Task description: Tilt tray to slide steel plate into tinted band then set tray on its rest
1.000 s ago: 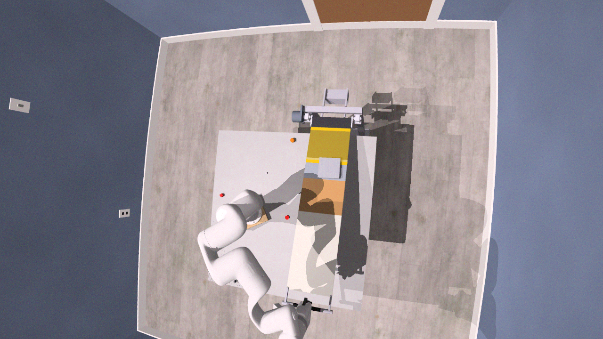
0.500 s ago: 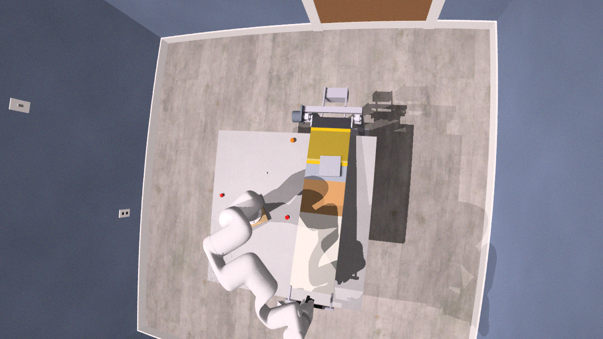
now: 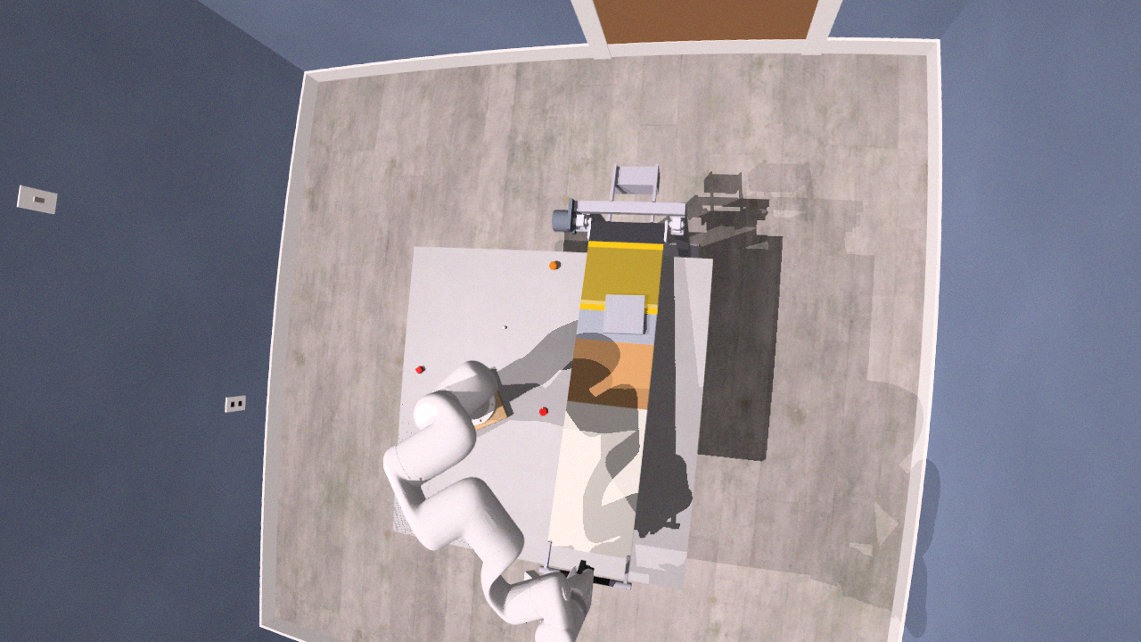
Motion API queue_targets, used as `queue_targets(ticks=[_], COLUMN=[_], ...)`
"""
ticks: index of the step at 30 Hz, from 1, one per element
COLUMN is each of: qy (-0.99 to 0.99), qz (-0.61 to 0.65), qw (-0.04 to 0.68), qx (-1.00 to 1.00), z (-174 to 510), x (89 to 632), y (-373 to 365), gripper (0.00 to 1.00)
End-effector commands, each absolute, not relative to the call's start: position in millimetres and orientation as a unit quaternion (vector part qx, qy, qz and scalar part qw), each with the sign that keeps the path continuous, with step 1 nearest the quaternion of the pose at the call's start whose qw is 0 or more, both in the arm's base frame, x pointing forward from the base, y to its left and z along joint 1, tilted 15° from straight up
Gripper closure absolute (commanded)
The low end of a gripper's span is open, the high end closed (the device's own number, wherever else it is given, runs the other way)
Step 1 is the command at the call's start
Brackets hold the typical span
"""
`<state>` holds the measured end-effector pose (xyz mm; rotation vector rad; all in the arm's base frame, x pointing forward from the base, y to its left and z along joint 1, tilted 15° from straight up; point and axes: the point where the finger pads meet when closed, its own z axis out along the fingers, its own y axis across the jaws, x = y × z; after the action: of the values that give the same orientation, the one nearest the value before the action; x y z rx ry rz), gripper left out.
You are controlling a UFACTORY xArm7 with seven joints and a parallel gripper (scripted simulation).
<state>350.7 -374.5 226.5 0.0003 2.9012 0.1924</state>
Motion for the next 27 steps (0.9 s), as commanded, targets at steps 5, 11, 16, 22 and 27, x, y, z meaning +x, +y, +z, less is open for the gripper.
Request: queue_targets(ticks=[5,11,16,22,27], qy=[0.991,0.991,0.991,0.991,0.991], qz=[0.063,0.063,0.063,0.063,0.063], qw=[0.119,0.119,0.119,0.119,0.119], qx=[0.001,0.001,0.001,0.001,0.001], z=[232,233,291,254,235], x=[350,350,336,345,349], y=[-376,-376,-368,-373,-375], gripper=[1.0,1.0,1.0,1.0,1.0])
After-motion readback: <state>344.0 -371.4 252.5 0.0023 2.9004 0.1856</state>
